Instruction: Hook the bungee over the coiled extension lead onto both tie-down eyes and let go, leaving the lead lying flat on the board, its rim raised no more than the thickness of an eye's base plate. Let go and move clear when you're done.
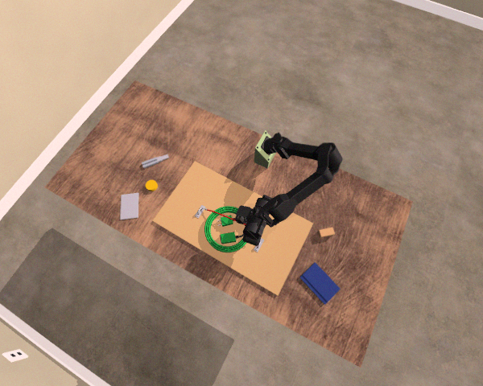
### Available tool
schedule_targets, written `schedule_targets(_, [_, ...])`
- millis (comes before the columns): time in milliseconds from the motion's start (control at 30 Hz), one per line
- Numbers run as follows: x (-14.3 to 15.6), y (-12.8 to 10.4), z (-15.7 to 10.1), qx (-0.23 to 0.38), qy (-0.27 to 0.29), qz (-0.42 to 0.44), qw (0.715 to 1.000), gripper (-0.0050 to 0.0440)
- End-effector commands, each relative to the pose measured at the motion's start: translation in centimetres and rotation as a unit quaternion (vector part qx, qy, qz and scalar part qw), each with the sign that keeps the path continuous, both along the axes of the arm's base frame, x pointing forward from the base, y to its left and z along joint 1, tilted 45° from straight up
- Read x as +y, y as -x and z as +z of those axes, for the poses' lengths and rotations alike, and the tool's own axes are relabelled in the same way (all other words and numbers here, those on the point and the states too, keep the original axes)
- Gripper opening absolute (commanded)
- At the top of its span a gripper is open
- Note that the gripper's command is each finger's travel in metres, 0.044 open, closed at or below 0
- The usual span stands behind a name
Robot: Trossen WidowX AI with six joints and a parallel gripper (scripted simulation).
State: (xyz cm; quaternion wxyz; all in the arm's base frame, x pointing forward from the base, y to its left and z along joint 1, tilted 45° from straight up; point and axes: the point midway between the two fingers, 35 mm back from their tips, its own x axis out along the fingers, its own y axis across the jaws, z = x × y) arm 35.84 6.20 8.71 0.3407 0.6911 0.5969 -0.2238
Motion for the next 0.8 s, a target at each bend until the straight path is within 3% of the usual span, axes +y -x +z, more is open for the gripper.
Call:
schedule_targets(0, [0.7,-0.7,1.6,-0.013,-0.011,-0.006,1.0,-0.005])
schedule_targets(767, [2.2,-1.5,3.1,0.016,-0.032,-0.051,0.998,-0.005])
